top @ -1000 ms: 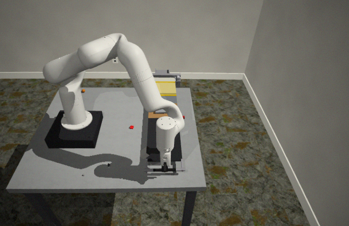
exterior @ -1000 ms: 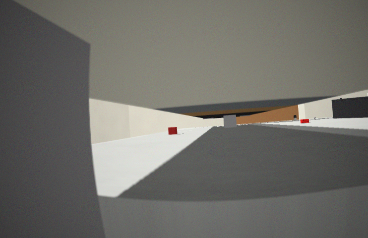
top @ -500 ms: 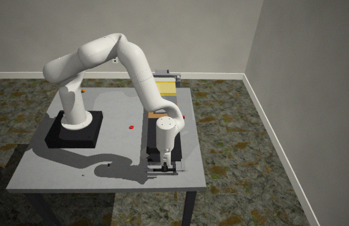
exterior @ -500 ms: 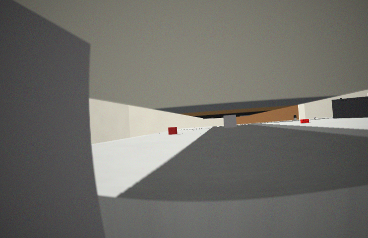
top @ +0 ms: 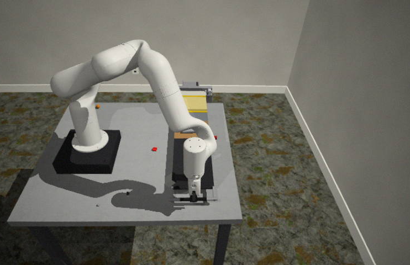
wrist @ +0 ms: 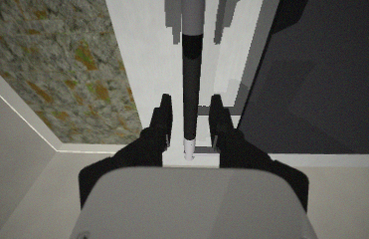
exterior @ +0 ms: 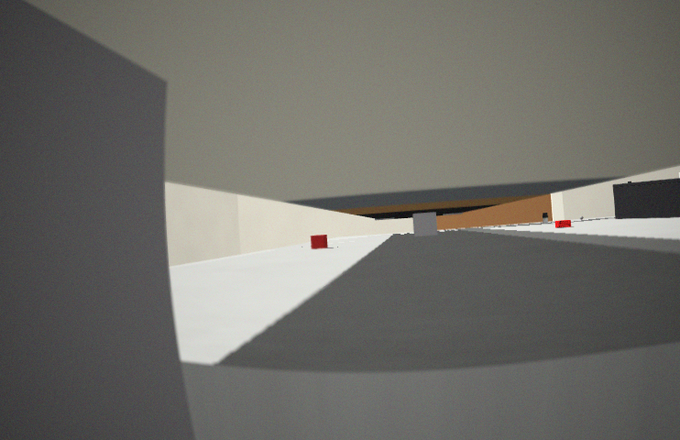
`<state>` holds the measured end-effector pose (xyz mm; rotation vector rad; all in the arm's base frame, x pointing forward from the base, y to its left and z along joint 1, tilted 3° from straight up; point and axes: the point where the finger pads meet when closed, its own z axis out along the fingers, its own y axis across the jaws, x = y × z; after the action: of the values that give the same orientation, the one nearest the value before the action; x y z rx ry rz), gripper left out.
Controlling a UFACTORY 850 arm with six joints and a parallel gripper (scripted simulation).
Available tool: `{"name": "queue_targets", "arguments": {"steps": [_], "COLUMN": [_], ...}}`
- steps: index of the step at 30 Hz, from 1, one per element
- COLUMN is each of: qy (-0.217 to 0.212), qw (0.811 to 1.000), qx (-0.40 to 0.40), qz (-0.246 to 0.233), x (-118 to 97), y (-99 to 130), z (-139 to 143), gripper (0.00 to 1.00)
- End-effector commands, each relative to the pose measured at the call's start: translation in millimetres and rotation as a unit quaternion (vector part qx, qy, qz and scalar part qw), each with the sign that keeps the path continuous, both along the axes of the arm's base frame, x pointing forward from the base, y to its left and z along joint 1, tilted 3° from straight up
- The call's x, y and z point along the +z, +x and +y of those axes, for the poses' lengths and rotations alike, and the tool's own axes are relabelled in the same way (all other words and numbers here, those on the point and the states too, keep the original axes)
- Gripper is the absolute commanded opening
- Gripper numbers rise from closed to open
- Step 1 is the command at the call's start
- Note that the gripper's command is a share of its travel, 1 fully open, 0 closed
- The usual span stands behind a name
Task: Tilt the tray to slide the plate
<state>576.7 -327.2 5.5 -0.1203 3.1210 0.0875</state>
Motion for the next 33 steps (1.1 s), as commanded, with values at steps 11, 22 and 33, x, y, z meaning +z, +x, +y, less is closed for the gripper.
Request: {"name": "queue_targets", "arguments": {"steps": [11,22,33], "qy": [-0.001,-0.001,-0.001], "qw": [1.000,1.000,1.000], "qx": [0.000,0.000,0.000], "qz": [-0.001,-0.001,-0.001], "x": [-17.9,-33.8,-41.8], "y": [1.2,1.5,1.6], "z": [0.5,1.4,1.8], "gripper": [0.40,0.40,0.40]}}
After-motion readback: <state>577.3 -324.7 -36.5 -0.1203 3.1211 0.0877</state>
